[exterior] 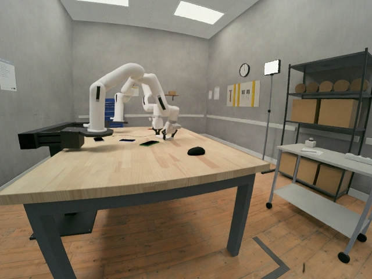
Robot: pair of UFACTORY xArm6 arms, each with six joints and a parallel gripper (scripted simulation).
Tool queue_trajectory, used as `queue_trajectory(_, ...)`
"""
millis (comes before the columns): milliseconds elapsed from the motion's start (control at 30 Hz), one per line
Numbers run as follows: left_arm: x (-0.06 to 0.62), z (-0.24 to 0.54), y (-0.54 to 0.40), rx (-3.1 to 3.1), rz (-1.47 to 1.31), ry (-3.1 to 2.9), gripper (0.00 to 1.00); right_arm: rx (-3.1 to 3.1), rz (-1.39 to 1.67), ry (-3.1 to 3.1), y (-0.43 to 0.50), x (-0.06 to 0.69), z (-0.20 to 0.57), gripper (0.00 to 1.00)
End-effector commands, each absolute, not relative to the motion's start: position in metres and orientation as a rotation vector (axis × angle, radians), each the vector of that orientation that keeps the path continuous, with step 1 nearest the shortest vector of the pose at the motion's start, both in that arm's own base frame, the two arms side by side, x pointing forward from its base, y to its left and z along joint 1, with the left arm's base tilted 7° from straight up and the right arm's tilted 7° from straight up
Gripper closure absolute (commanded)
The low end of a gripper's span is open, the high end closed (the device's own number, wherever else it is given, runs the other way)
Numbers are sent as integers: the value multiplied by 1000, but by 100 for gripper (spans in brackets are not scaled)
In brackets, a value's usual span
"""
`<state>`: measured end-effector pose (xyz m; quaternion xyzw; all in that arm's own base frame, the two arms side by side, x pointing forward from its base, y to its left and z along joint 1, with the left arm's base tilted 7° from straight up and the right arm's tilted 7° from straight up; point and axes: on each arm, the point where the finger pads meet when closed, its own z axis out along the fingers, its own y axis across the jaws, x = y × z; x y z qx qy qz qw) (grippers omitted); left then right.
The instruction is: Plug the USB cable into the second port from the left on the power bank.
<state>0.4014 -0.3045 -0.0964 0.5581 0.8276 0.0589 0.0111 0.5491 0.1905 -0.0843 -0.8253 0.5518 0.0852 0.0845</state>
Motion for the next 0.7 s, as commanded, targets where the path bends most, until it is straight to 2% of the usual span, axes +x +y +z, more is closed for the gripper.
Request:
queue_trajectory(0,403,-94,-307,1738,182,2578,100,-2460,249,1643,191,551,-82,100)
queue_trajectory(667,404,-94,-309,1740,188,2580,100,-2462,251,1642,192,550,-82,100)
